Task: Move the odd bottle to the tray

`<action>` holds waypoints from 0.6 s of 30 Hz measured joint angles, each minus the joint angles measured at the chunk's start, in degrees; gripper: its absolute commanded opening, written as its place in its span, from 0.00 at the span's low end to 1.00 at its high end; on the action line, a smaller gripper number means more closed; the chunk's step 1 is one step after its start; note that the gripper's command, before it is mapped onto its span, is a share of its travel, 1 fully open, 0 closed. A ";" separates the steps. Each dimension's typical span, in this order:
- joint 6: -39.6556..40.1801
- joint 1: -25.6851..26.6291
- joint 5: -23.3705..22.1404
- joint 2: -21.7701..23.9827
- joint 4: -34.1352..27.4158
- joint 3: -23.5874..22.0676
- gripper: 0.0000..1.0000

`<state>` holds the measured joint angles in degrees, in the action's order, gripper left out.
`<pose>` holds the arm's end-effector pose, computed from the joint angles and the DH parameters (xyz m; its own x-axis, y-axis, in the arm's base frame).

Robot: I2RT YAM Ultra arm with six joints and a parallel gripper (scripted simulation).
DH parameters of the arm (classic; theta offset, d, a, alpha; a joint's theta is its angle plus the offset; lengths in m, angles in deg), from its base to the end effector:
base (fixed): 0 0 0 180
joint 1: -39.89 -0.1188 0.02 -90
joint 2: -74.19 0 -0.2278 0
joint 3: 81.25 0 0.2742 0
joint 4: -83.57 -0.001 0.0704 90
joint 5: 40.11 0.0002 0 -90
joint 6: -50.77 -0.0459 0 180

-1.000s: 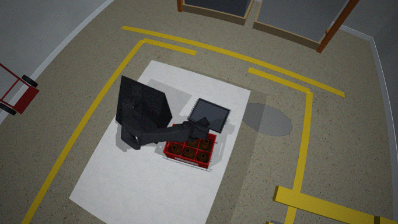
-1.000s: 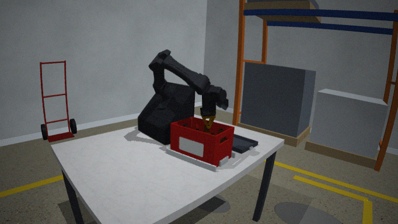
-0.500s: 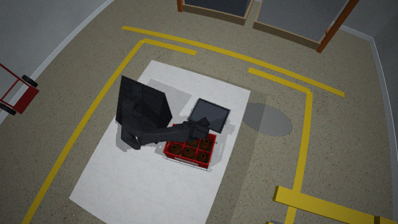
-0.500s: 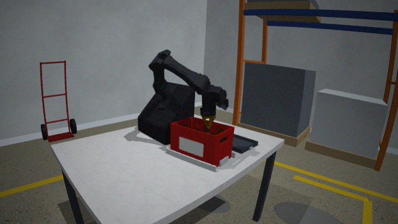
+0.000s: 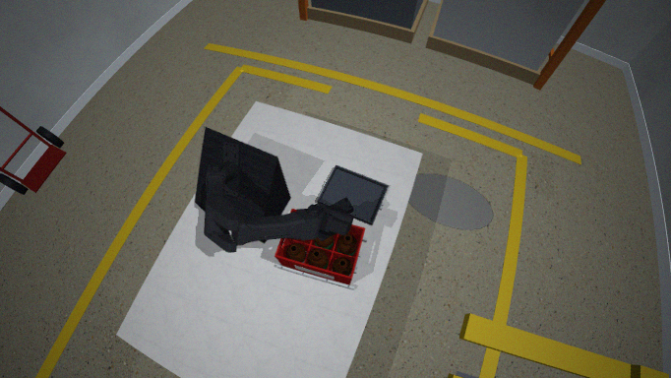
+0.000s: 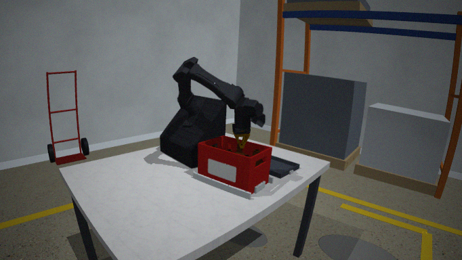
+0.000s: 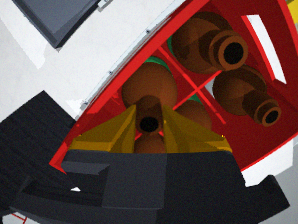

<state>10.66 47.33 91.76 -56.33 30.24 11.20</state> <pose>0.3741 -0.0787 0.0183 -0.7000 -0.4829 0.5261 -0.7064 0.5761 -0.4112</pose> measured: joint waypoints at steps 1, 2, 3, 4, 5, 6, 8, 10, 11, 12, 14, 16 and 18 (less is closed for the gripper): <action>-0.09 -0.09 0.00 -0.02 -0.17 0.07 0.00; -0.20 -0.20 0.00 -0.02 -0.39 0.11 0.00; -0.33 -0.28 0.00 -0.02 -0.63 0.20 0.00; -0.44 -0.39 0.00 -0.02 -0.85 0.31 0.00; -0.57 -0.50 0.00 -0.02 -1.07 0.42 0.00; -0.72 -0.61 0.00 -0.02 -1.33 0.57 0.00; -1.01 -0.85 0.00 -0.02 -1.88 0.83 0.00; -1.31 -1.11 0.00 -0.02 -2.45 1.11 0.00; -1.46 -1.22 0.00 -0.02 -2.73 1.25 0.00; -1.62 -1.36 -0.02 0.02 -2.99 1.36 0.00; -1.90 -1.60 -0.02 0.24 -3.58 1.53 0.00; -2.19 -1.79 -0.02 0.52 -4.15 1.79 0.00; -2.38 -1.92 -0.02 0.74 -4.55 2.01 0.00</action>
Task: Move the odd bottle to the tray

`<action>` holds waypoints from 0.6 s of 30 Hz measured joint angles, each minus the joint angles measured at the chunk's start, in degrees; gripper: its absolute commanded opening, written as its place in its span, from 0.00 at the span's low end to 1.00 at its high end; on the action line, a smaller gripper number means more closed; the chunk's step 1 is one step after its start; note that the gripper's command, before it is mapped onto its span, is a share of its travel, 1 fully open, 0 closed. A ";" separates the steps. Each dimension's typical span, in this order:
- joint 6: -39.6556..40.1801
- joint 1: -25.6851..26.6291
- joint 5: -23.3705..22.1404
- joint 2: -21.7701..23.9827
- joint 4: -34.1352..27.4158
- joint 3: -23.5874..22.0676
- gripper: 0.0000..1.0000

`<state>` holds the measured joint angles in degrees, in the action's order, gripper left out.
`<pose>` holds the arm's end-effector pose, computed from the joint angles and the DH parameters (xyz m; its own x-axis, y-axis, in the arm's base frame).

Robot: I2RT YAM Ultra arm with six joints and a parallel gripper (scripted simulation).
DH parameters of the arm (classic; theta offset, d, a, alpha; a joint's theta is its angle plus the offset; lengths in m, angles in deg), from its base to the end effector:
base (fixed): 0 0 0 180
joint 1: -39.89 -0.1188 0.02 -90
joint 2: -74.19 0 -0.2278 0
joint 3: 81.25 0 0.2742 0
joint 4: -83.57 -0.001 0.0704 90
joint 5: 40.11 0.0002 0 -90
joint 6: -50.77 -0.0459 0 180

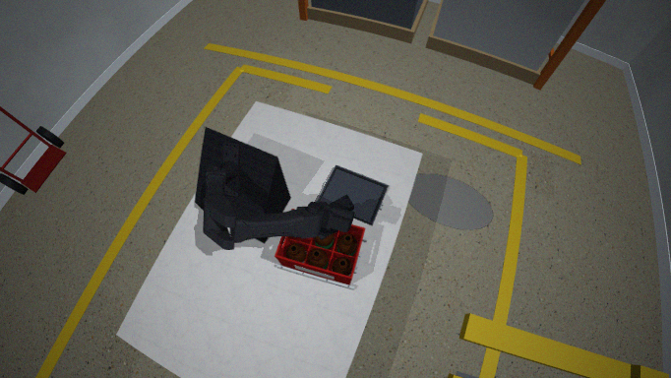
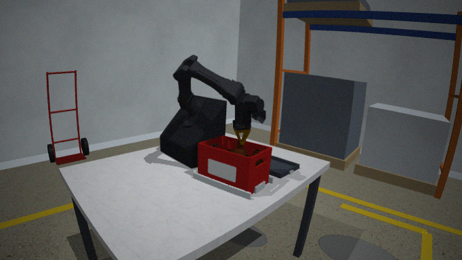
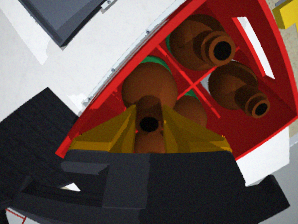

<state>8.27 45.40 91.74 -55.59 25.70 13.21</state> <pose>0.3788 -0.0663 0.0309 -0.6969 -0.4845 0.5287 -0.7094 0.5740 -0.4090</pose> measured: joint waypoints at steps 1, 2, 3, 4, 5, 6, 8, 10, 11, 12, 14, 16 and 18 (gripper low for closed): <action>-0.11 -0.07 0.00 0.07 -0.17 0.13 0.00; -0.22 -0.11 0.02 0.09 -0.37 0.24 0.00; -0.33 -0.15 0.02 0.11 -0.57 0.35 0.00; -0.44 -0.22 0.02 0.11 -0.76 0.46 0.00; -0.55 -0.26 0.00 0.11 -0.96 0.52 0.00; -0.63 -0.33 0.00 0.09 -1.14 0.59 0.00; -0.83 -0.48 0.00 0.11 -1.51 0.72 0.00; -0.98 -0.59 0.00 0.09 -1.86 0.83 0.00; -1.05 -0.63 0.00 0.09 -1.97 0.90 0.00; -1.11 -0.68 0.00 0.11 -2.08 0.94 0.00; -1.20 -0.74 0.00 0.11 -2.23 1.03 0.00; -1.29 -0.76 0.00 0.11 -2.32 1.07 0.00; -1.31 -0.76 0.00 0.11 -2.38 1.11 0.00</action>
